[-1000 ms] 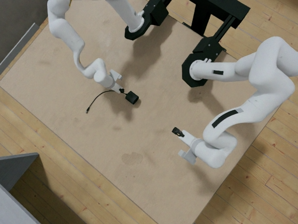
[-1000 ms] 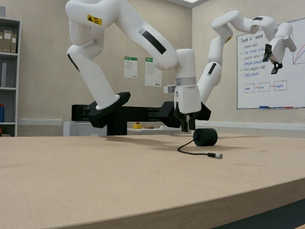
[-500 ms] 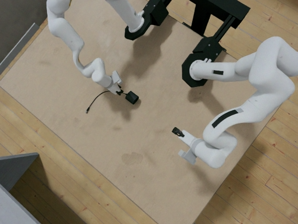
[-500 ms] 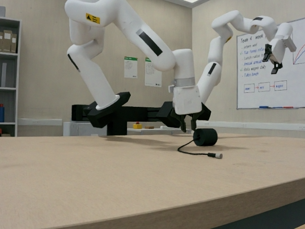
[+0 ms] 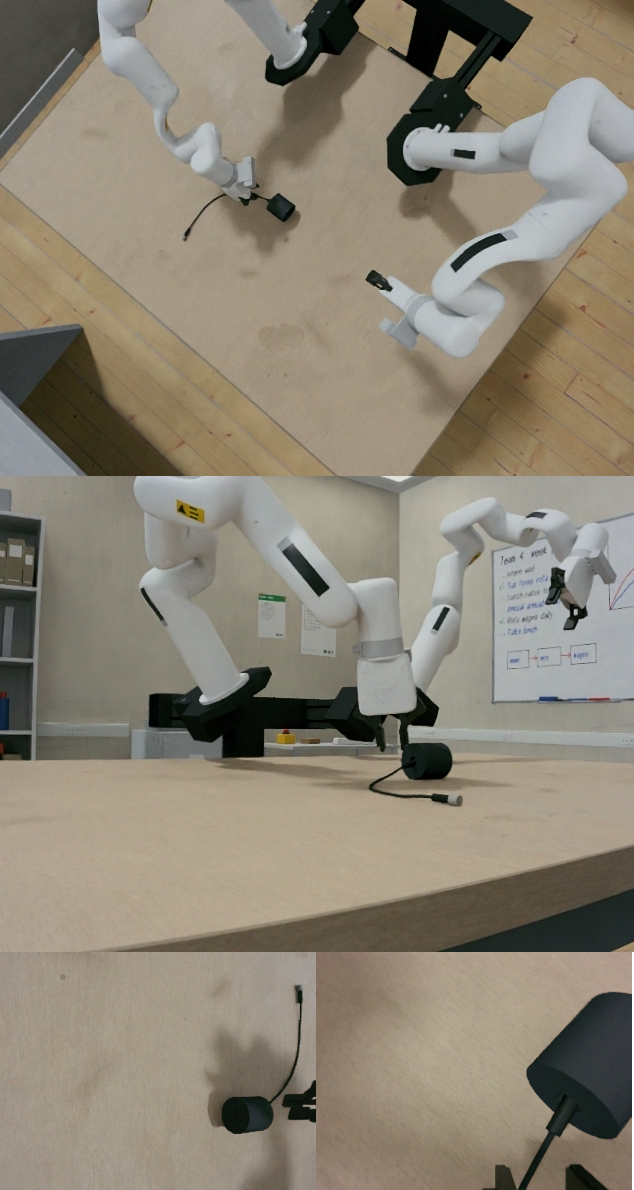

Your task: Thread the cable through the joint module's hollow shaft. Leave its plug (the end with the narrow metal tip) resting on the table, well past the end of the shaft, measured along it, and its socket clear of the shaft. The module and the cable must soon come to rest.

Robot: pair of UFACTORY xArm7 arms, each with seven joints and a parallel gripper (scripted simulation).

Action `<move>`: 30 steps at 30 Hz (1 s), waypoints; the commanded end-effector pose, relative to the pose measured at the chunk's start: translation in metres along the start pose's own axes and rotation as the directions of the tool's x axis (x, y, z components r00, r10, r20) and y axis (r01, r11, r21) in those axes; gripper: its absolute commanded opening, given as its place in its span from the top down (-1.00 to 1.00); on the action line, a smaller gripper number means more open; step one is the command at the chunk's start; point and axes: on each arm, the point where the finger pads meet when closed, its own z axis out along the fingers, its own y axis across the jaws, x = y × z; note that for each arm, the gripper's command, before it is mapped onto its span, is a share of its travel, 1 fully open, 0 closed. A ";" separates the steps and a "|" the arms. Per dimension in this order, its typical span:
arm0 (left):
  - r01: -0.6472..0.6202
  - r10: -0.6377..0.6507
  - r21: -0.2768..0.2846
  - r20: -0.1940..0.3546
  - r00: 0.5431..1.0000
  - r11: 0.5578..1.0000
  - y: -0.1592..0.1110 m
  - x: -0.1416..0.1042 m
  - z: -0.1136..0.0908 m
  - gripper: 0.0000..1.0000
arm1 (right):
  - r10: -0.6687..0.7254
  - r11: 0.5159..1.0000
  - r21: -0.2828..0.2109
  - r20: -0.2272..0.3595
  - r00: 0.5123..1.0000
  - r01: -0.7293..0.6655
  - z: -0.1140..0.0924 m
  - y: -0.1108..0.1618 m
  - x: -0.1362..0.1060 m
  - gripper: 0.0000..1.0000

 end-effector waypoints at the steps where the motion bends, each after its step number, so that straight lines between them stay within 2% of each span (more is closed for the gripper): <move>1: -0.003 0.003 0.001 -0.004 1.000 1.000 0.001 0.001 -0.002 -1.00 | 0.179 0.984 -0.022 -0.006 0.984 -0.179 -0.002 0.003 -0.001 0.31; 6: -0.003 0.003 0.001 -0.004 1.000 1.000 0.001 0.001 -0.002 -1.00 | 0.263 0.964 -0.025 -0.015 0.965 -0.263 -0.002 0.003 -0.003 0.31; 13: -0.003 0.003 0.001 -0.004 1.000 1.000 0.001 0.001 -0.002 -1.00 | 0.462 0.886 -0.027 -0.039 0.886 -0.463 -0.002 0.004 -0.005 0.31; 21: -0.003 0.003 0.001 -0.004 1.000 1.000 0.001 0.001 -0.002 -1.00 | 0.441 0.897 -0.027 -0.036 0.897 -0.442 -0.001 0.004 -0.005 0.31; 30: -0.003 0.003 0.001 -0.004 1.000 1.000 0.001 0.001 -0.002 -1.00 | 0.439 0.898 -0.027 -0.036 0.898 -0.440 0.010 0.003 -0.008 0.31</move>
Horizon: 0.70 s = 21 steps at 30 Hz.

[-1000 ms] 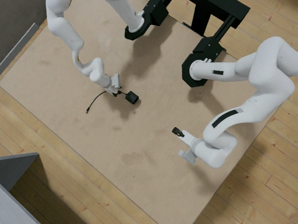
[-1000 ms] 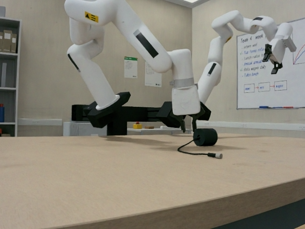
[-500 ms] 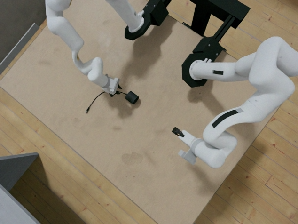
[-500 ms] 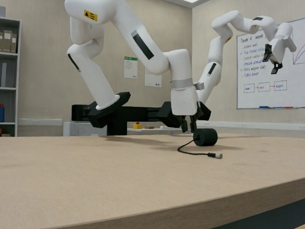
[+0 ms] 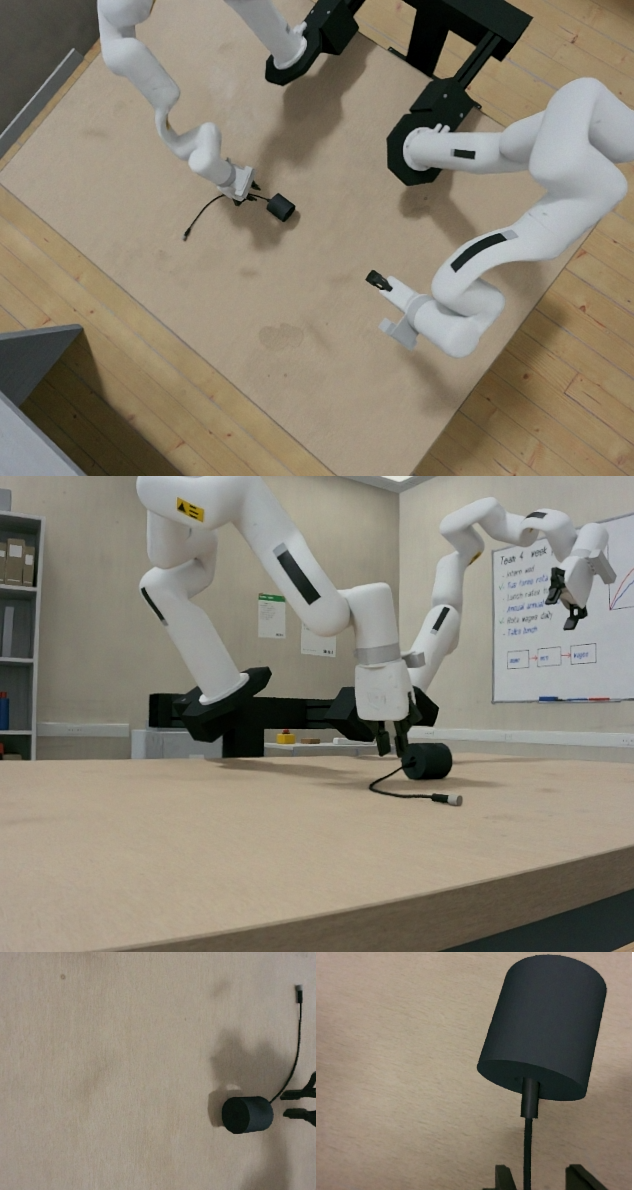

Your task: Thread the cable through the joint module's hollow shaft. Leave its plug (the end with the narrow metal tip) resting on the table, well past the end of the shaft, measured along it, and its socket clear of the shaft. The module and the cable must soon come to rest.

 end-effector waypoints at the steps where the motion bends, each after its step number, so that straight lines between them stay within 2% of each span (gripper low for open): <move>1: -0.003 0.003 0.001 -0.004 1.000 1.000 0.001 0.001 -0.002 -1.00 | -0.003 1.000 -0.006 -0.001 1.000 0.003 0.004 0.002 0.000 0.31; 21: -0.003 0.003 0.001 -0.004 1.000 1.000 0.001 0.001 -0.002 -1.00 | -0.009 1.000 -0.006 -0.001 1.000 0.009 0.026 0.002 -0.007 0.31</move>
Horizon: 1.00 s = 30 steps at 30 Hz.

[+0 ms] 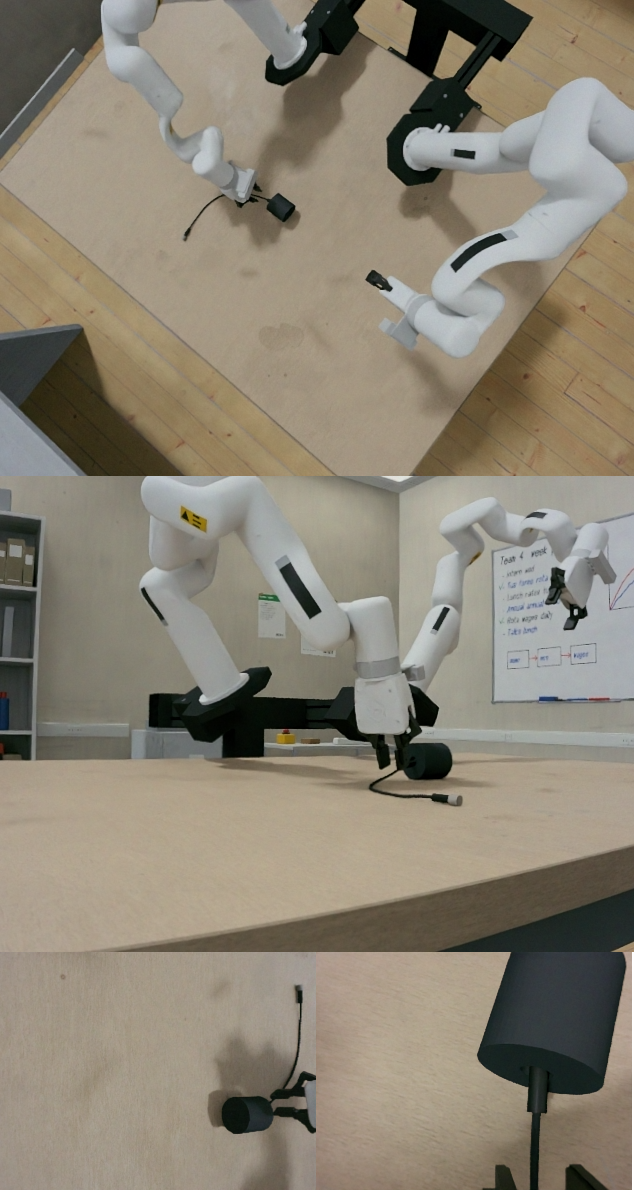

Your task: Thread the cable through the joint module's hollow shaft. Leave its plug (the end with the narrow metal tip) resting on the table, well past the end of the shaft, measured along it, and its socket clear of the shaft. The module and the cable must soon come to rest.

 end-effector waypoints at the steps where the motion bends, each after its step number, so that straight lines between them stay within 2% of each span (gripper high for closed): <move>1: -0.003 0.003 0.001 -0.004 1.000 1.000 0.001 0.001 -0.002 -1.00 | -0.004 1.000 -0.005 -0.001 1.000 0.004 0.004 0.002 0.000 0.31; 15: -0.003 0.003 0.001 -0.004 1.000 1.000 0.001 0.001 -0.002 -1.00 | -0.008 1.000 -0.005 -0.001 1.000 0.008 0.016 0.002 -0.004 0.31; 16: -0.003 0.003 0.001 -0.004 1.000 1.000 0.001 0.001 -0.002 -1.00 | -0.008 1.000 -0.005 -0.001 1.000 0.008 0.016 0.002 -0.004 0.98; 30: -0.003 0.003 0.001 -0.004 1.000 1.000 0.001 0.001 -0.002 -1.00 | -0.007 1.000 -0.004 -0.001 1.000 0.007 0.015 0.002 -0.004 0.98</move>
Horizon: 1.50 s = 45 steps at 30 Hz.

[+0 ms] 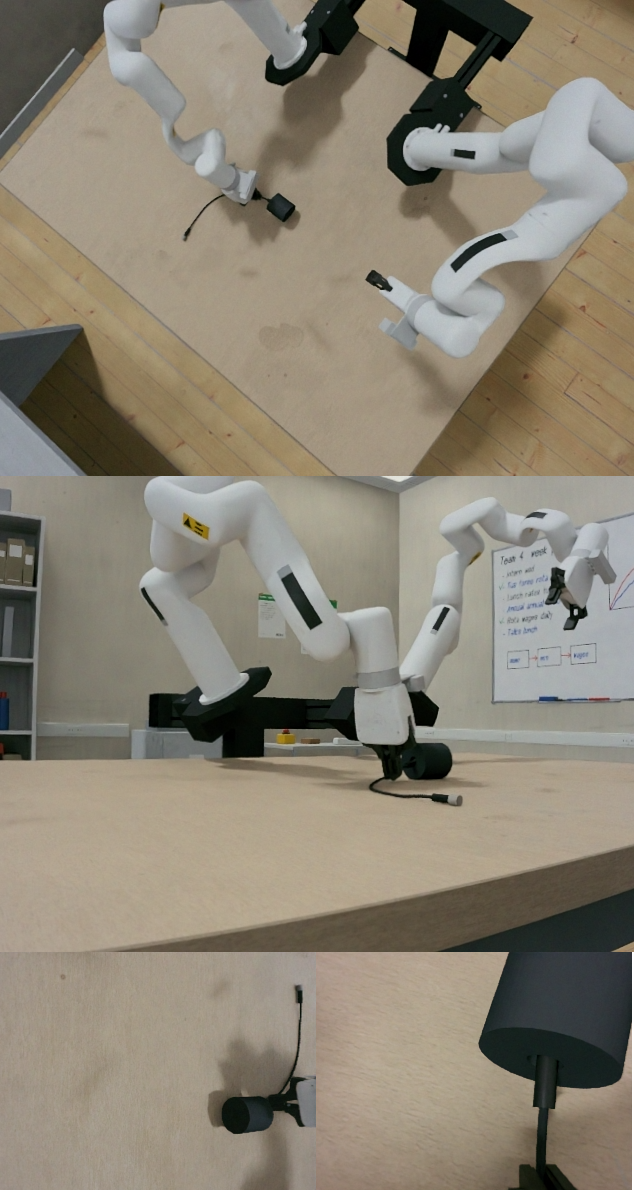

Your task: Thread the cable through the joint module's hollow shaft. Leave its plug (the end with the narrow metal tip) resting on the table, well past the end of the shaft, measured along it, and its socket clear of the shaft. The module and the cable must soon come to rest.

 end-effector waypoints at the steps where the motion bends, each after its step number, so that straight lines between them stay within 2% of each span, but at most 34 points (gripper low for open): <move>1: -0.003 0.003 0.001 -0.004 1.000 1.000 0.001 0.001 -0.002 -1.00 | -0.002 1.000 -0.005 -0.002 1.000 0.002 -0.002 0.002 0.002 0.98; 13: -0.003 0.003 0.001 -0.004 1.000 1.000 0.001 0.001 -0.002 -1.00 | -0.002 1.000 -0.005 -0.002 1.000 0.001 -0.002 0.002 0.002 1.00; 45: -0.003 0.003 0.001 -0.004 1.000 1.000 0.001 0.001 -0.002 -1.00 | -0.001 1.000 -0.005 -0.002 1.000 0.001 -0.002 0.003 0.029 1.00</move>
